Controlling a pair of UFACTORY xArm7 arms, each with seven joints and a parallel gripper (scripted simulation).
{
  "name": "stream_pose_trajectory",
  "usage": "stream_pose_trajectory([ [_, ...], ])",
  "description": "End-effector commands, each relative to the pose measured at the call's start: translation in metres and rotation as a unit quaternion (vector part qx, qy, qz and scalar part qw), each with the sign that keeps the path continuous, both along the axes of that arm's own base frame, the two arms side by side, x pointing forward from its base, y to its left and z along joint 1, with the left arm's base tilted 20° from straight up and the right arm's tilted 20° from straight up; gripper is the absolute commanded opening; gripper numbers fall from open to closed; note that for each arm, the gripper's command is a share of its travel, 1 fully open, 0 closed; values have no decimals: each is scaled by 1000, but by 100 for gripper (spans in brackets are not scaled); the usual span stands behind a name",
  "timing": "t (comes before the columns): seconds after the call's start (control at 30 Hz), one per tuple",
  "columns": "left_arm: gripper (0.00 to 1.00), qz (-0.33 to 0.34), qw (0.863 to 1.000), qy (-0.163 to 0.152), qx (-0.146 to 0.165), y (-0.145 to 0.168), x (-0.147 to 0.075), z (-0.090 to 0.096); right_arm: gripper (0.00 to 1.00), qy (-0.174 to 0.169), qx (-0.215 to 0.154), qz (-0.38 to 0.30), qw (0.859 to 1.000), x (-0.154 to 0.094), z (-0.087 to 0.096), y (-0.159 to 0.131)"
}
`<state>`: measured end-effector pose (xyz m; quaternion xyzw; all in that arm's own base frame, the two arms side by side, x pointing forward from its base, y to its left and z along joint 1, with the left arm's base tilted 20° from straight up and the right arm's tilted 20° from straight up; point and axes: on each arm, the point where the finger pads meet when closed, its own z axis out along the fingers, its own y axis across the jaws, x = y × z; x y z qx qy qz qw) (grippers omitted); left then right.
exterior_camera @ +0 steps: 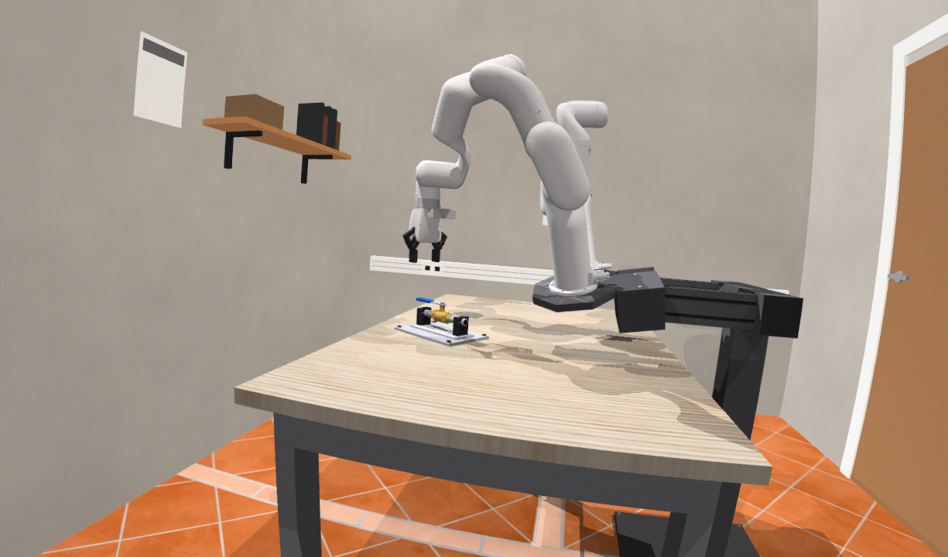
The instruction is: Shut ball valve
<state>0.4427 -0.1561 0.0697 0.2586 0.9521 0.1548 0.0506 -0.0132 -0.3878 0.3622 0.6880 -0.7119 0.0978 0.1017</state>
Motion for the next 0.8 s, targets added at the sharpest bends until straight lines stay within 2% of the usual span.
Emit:
stream_pose_trajectory([
  [0.0,100,0,1000,-4,7,-5,3,0,100,0,-2,0,1000,0,2,0],
  [0.77,100,0,1000,-4,7,-2,5,-10,100,0,-2,0,1000,0,2,0],
])
